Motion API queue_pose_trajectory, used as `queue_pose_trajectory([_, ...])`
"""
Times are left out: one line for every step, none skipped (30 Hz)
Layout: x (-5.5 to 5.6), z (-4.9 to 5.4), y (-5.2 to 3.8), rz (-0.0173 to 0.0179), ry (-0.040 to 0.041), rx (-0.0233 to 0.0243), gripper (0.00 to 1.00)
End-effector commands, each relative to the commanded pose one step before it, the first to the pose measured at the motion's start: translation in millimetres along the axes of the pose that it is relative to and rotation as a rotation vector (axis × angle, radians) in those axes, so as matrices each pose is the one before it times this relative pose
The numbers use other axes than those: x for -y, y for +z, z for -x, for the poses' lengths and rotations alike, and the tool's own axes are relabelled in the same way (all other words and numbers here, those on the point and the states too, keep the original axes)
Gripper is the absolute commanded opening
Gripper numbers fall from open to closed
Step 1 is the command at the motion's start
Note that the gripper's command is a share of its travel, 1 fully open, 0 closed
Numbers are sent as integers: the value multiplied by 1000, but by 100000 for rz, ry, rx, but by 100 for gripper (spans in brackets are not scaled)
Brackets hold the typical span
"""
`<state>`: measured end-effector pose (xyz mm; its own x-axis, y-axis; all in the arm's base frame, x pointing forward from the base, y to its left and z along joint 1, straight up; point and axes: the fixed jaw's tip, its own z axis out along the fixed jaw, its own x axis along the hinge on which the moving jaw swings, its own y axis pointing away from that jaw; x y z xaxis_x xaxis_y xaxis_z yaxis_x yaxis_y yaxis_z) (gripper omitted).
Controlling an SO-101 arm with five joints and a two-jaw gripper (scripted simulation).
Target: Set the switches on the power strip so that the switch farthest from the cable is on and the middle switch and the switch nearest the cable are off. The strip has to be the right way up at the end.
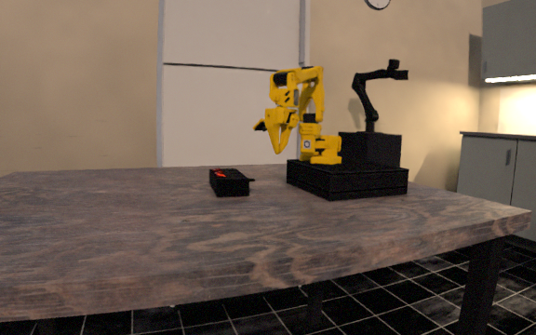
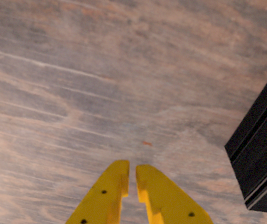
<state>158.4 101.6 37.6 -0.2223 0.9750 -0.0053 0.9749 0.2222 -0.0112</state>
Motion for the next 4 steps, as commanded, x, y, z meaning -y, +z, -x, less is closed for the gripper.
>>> queue_pose_trajectory([1278,-873,-441,733,120,-382,0])
queue_pose_trajectory([1,1,1,-1,0,0,0])
queue_pose_trajectory([-1,-1,-1,1,0,0,0])
queue_pose_trajectory([1,1,1,-1,0,0,0])
